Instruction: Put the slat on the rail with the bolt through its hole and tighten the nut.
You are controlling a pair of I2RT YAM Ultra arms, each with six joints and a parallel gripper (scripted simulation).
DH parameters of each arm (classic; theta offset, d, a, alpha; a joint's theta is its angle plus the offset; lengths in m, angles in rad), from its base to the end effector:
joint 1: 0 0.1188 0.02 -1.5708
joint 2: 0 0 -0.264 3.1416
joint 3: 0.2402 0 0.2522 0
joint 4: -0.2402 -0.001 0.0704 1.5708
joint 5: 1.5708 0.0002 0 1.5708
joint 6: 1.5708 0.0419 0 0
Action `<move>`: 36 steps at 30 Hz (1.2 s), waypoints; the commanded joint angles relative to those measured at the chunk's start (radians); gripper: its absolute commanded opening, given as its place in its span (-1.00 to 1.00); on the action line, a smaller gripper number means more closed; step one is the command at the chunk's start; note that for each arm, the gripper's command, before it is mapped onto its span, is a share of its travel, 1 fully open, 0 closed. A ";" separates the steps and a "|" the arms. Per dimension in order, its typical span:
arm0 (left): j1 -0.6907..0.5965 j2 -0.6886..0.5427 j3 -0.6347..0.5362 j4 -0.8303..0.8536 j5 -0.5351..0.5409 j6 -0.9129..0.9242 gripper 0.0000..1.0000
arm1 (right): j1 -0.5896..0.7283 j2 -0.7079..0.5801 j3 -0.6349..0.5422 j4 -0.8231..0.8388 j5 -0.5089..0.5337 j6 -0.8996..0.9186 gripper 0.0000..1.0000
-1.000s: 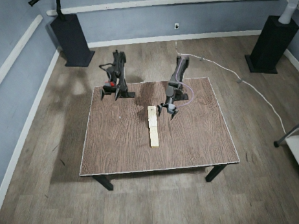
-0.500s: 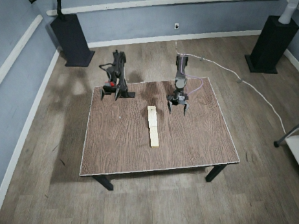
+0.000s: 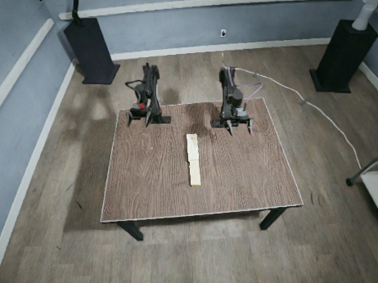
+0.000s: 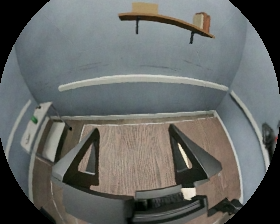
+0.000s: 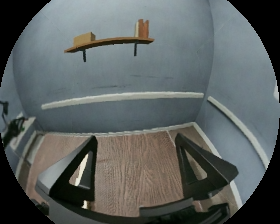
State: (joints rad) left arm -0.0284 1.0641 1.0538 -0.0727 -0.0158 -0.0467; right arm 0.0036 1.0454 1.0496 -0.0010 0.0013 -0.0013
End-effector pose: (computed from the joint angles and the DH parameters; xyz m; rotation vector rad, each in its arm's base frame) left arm 0.2493 -0.0054 0.3976 -0.0271 1.6537 -0.0441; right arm 0.2446 0.0018 0.4084 -0.0028 1.5676 0.0008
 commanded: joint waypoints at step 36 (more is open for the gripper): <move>0.028 -0.019 -0.002 0.077 0.015 0.047 1.00 | -0.004 0.000 0.003 0.006 -0.001 0.001 1.00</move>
State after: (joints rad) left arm -0.0044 1.0595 1.0454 -0.0063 -0.0143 -0.0010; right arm 0.0036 1.0454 1.0496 -0.0010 0.0013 -0.0013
